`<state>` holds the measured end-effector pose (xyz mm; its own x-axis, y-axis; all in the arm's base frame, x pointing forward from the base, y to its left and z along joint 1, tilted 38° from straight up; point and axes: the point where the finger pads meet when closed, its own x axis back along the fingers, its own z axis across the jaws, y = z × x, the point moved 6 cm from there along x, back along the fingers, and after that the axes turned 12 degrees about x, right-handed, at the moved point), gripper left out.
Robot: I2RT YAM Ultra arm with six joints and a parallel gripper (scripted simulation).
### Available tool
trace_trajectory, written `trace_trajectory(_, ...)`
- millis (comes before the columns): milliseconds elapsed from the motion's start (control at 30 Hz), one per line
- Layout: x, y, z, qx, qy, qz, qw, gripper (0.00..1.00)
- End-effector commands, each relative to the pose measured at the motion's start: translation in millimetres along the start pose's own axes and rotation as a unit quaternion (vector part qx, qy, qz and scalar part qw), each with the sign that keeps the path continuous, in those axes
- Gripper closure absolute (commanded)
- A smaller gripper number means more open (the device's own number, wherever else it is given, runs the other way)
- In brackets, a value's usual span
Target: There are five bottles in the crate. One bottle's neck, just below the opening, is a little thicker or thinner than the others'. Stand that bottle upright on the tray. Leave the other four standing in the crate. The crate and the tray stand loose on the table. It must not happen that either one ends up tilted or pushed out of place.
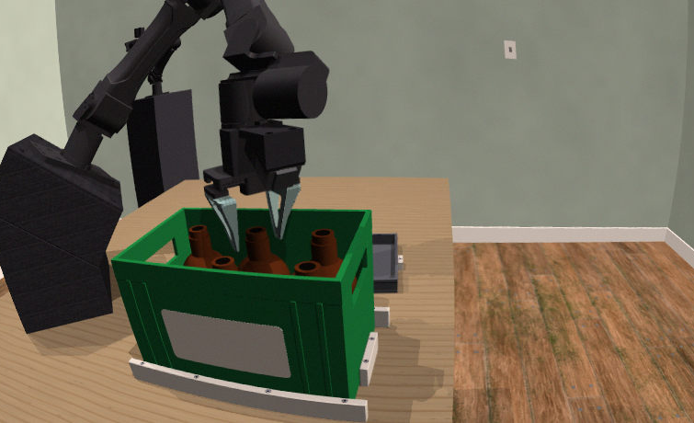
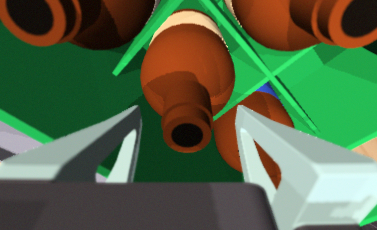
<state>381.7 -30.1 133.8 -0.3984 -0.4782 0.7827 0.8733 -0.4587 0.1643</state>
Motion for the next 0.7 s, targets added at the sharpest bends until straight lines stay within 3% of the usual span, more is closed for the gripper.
trace_trajectory(0, 2.4, 0, -5, -0.007, -0.004, -0.005, 1.000, 0.39)
trace_trajectory(233, 3.8, 1, -4, -0.006, -0.004, -0.006, 1.000, 0.39)
trace_trajectory(667, 31.7, 7, 5, 0.006, 0.004, -0.019, 1.000, 0.39)
